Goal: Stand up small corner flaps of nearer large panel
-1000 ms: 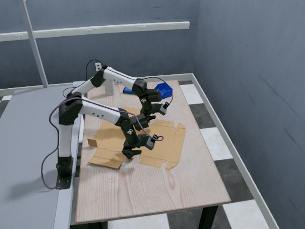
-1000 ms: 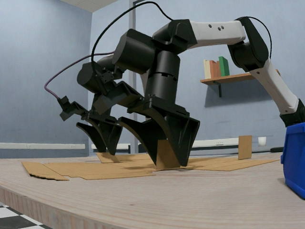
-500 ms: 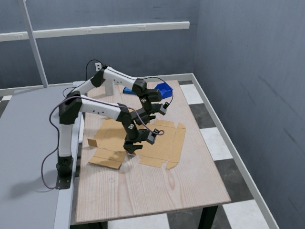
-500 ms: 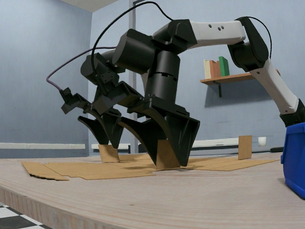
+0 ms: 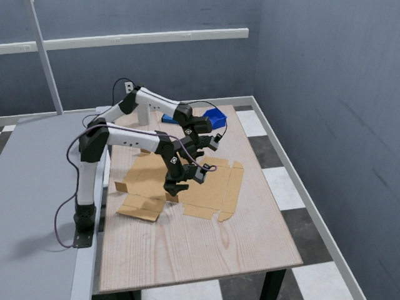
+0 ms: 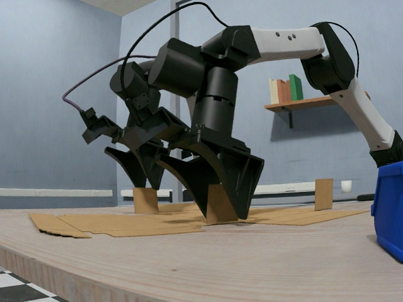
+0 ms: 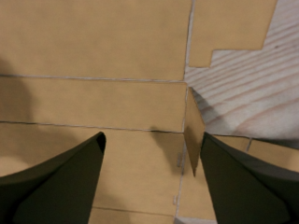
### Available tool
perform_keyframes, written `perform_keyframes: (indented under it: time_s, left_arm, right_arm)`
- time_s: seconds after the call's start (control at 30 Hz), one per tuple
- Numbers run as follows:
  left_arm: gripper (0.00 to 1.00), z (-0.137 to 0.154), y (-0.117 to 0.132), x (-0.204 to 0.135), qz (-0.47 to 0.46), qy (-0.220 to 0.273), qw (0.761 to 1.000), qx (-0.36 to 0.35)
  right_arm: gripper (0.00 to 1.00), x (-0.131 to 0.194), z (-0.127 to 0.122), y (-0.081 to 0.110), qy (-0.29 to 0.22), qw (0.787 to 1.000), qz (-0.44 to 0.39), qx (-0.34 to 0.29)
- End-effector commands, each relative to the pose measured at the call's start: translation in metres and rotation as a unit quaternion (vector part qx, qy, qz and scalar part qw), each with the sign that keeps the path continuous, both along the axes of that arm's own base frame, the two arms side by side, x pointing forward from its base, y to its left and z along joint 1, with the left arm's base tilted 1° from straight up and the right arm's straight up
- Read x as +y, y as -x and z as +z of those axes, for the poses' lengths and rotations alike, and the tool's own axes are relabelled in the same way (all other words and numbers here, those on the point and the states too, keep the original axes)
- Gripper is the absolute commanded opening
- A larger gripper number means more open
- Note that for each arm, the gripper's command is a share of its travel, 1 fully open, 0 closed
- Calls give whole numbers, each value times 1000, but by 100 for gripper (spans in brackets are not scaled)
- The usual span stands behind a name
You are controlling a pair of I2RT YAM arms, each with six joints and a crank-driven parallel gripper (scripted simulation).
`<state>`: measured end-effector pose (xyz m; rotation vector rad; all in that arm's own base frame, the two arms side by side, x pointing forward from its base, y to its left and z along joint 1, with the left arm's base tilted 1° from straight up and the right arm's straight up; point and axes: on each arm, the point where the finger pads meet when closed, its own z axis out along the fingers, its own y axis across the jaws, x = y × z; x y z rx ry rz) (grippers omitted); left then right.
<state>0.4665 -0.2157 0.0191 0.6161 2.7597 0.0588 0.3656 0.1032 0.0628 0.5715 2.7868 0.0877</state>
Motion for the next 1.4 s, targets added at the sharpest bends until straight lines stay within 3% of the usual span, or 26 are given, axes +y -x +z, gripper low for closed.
perform_keyframes:
  time_s: [0.0,0.23,0.63,0.93,1.13,1.23,1.37]
  left_arm:
    - [81,-23,7,5,4,-20,1000,16]
    - [81,-23,7,5,4,-20,1000,16]
    - [81,-23,7,5,4,-20,1000,16]
    - [81,-23,7,5,4,-20,1000,16]
    - [81,-23,7,5,4,-20,1000,16]
    - [81,-23,7,5,4,-20,1000,16]
    - [81,-23,7,5,4,-20,1000,16]
  right_arm:
    - [81,6,-1,-1,5,1000,-4,11]
    - [81,12,-2,-3,4,1000,-4,11]
    - [66,17,-2,-5,3,1000,-4,10]
    - [51,16,-17,-1,4,1000,-3,16]
    - [51,23,-10,-13,0,1000,-4,-1]
    - [51,19,-6,-6,0,1000,-3,3]
    - [51,21,-22,-2,5,1000,-4,16]
